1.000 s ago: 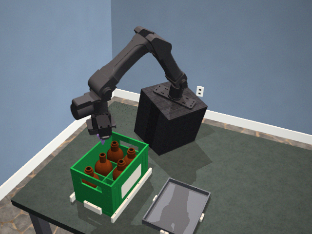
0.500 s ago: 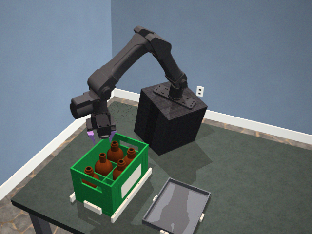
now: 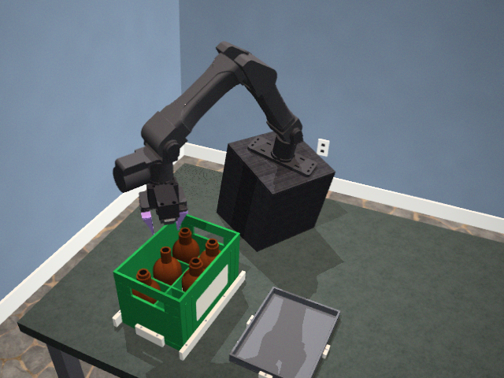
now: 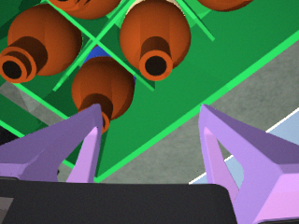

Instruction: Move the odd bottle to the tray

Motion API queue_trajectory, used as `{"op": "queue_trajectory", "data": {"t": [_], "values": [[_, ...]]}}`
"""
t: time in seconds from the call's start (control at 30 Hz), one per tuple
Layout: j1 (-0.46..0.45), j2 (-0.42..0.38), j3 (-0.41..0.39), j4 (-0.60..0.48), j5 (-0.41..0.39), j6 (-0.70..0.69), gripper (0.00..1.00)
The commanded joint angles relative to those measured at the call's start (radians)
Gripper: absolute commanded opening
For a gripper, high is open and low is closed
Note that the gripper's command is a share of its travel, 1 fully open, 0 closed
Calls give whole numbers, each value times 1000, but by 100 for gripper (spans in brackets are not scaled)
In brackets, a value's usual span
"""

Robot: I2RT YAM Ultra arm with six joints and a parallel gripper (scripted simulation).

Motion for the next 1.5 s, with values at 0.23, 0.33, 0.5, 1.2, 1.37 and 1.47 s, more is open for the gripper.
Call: {"op": "queue_trajectory", "data": {"t": [0.23,0.33,0.5,1.2,1.37,1.47], "values": [[-8,-32,39,-20,-13,-5,61],[-8,-32,39,-20,-13,-5,61],[-8,-32,38,-20,-13,-4,61],[6,27,-15,44,-13,11,61],[13,23,-25,59,-13,14,61],[3,17,-27,67,-13,15,61]]}}
